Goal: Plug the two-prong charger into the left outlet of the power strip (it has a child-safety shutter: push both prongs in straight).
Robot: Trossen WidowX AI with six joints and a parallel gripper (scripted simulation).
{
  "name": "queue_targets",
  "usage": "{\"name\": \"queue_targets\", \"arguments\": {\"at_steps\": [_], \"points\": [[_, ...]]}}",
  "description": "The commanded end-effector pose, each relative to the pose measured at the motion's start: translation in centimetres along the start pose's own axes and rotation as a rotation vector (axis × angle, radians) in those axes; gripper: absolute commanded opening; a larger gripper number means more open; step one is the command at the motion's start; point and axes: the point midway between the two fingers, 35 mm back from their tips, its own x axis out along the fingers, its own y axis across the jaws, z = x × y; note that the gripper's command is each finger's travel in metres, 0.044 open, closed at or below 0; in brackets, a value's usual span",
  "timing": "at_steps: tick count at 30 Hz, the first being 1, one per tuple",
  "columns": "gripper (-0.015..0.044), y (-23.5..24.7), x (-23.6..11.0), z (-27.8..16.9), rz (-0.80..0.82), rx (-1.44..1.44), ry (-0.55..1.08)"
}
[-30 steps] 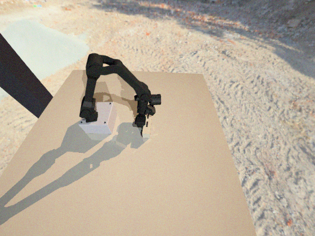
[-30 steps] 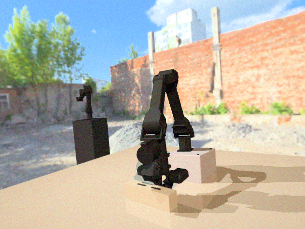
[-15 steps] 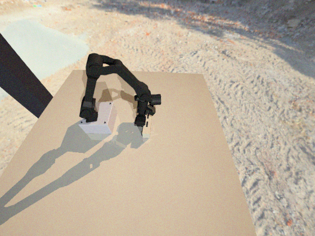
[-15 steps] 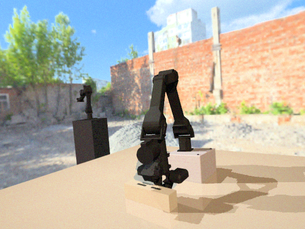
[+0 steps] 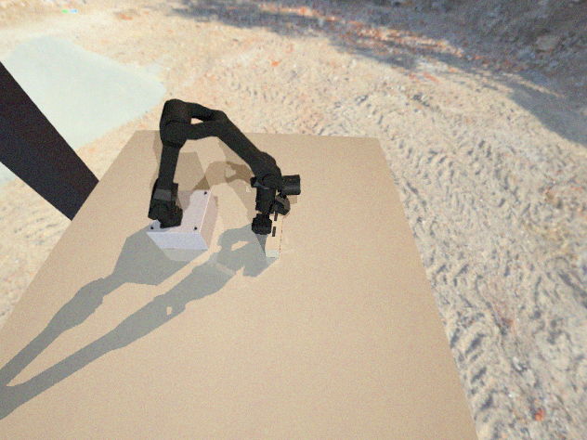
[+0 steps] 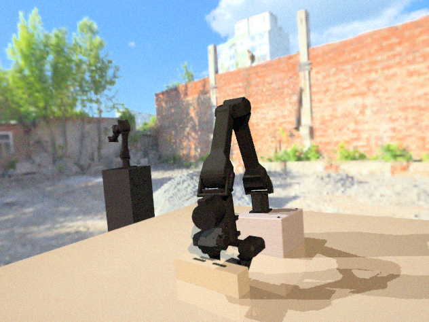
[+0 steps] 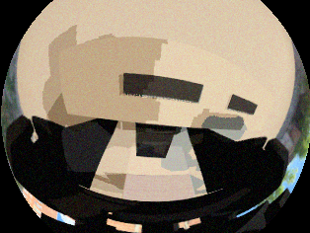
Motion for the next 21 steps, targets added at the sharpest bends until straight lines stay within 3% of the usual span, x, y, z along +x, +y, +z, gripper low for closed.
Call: {"name": "queue_targets", "arguments": {"at_steps": [1,21], "points": [[0.0440,0.01,-0.01,0.01,0.000,0.000,-0.003],[0.0440,0.01,0.06,-0.53,0.000,0.001,-0.018]]}}
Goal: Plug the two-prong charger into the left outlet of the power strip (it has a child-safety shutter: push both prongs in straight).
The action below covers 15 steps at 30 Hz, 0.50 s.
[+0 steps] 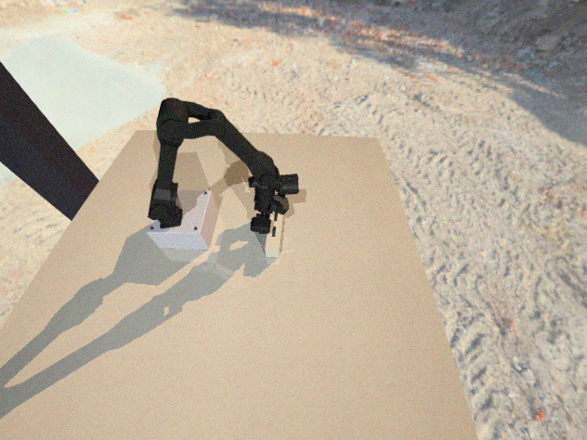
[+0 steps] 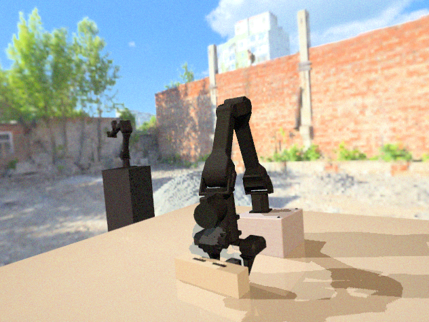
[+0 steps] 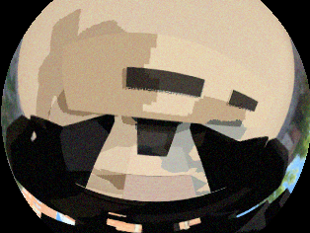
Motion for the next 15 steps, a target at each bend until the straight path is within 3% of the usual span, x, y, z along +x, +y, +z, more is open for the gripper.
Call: {"name": "queue_targets", "arguments": {"at_steps": [1,15], "points": [[0.0440,-0.08,0.10,-0.27,-0.004,0.003,-0.001],[0.0440,-0.08,0.14,-0.65,-0.004,0.003,-0.011]]}}
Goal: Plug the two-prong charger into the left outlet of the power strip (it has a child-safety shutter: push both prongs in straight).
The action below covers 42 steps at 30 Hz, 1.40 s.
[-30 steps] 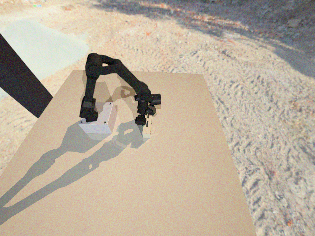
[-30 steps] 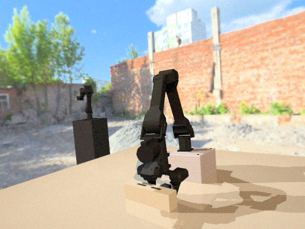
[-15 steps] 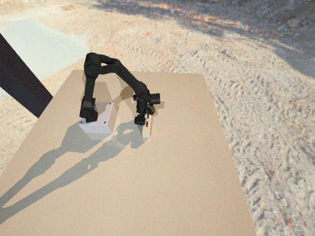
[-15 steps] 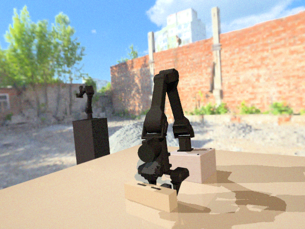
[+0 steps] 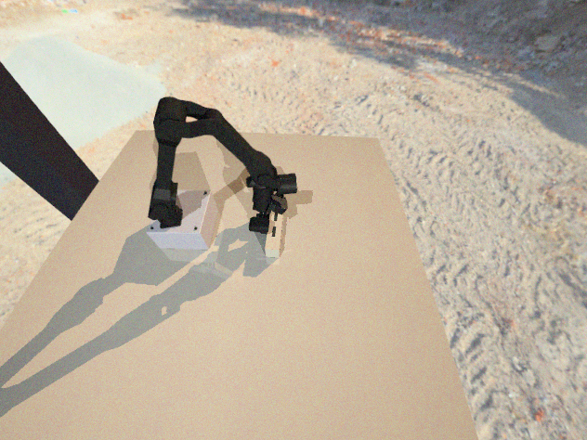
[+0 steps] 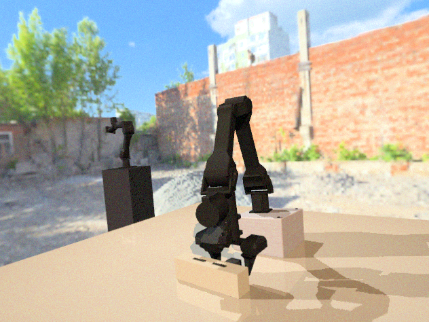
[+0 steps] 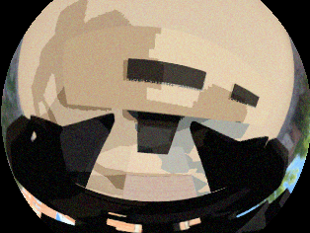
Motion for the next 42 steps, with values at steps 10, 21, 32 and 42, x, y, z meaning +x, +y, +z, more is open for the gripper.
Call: {"name": "queue_targets", "arguments": {"at_steps": [10,21,32,42], "points": [[0.0440,-0.1,0.1,-0.5,-0.006,0.003,-0.007],[0.0440,0.0,0.1,-1.3,-0.005,0.003,-0.007],[0.0440,0.0,0.2,-2.6,-0.005,0.003,-0.006],[0.0440,0.1,0.3,-3.8,-0.005,0.003,-0.005]]}}
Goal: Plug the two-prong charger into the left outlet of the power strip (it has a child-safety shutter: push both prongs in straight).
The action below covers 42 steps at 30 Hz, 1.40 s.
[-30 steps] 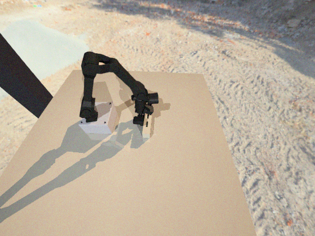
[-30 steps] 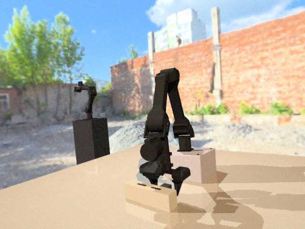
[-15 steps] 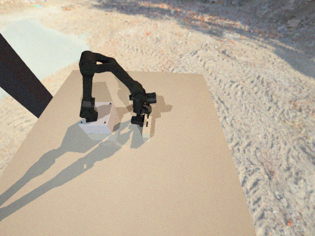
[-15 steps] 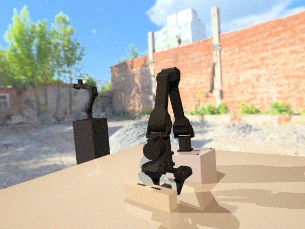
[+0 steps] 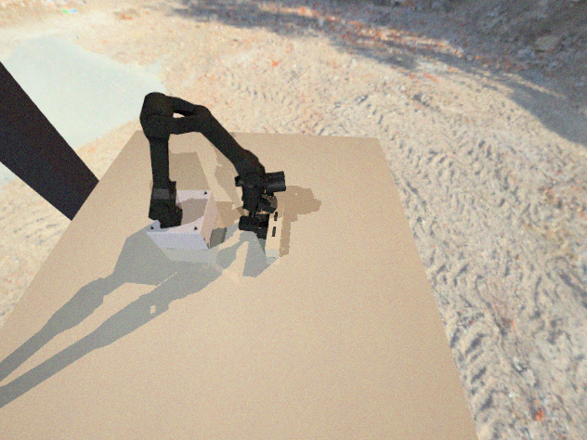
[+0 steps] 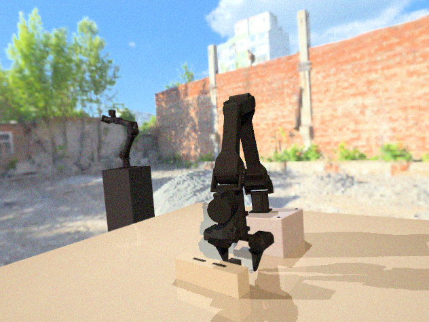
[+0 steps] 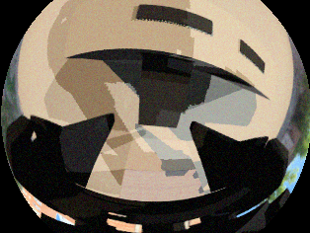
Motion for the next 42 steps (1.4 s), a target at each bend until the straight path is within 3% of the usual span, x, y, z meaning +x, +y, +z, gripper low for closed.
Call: {"name": "queue_targets", "arguments": {"at_steps": [1,23,35,42], "points": [[0.0440,0.0,0.1,-0.6,-0.001,0.001,0.001],[0.0440,-0.1,0.1,-2.6,-0.004,-0.001,-0.006],[0.0440,0.0,-7.2,-1.4,-0.004,-0.003,-0.567],[0.0440,-0.1,-7.6,-1.5,-0.001,0.001,-0.598]]}}
